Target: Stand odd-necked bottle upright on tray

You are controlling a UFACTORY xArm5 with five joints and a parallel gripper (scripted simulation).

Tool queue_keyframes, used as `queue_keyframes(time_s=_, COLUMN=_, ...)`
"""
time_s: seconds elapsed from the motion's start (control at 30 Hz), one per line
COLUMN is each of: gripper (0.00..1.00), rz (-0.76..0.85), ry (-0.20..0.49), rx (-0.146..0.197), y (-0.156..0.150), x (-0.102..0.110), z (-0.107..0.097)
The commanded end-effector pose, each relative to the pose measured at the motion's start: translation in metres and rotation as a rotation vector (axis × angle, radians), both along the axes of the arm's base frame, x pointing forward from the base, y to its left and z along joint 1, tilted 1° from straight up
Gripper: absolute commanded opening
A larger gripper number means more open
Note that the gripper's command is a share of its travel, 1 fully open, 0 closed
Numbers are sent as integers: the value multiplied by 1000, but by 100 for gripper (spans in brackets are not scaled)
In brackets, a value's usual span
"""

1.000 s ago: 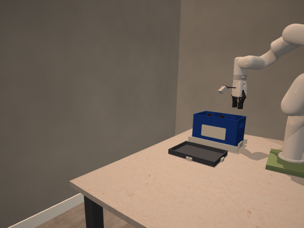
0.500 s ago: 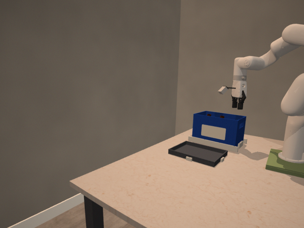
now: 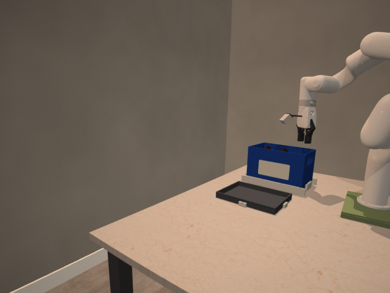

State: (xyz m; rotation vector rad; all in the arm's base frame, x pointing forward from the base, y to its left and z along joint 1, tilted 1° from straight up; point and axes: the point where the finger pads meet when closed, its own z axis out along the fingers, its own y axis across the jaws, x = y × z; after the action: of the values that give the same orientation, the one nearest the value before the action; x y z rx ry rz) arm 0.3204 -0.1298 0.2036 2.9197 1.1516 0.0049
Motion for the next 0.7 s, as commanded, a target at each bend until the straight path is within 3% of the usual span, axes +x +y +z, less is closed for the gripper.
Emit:
queue_keyframes(time_s=0.0, gripper=65, rz=0, ry=-3, rx=-1, y=0, x=1, z=-5)
queue_keyframes(time_s=0.67, gripper=65, rz=0, ry=-3, rx=-1, y=-1, x=1, z=-24)
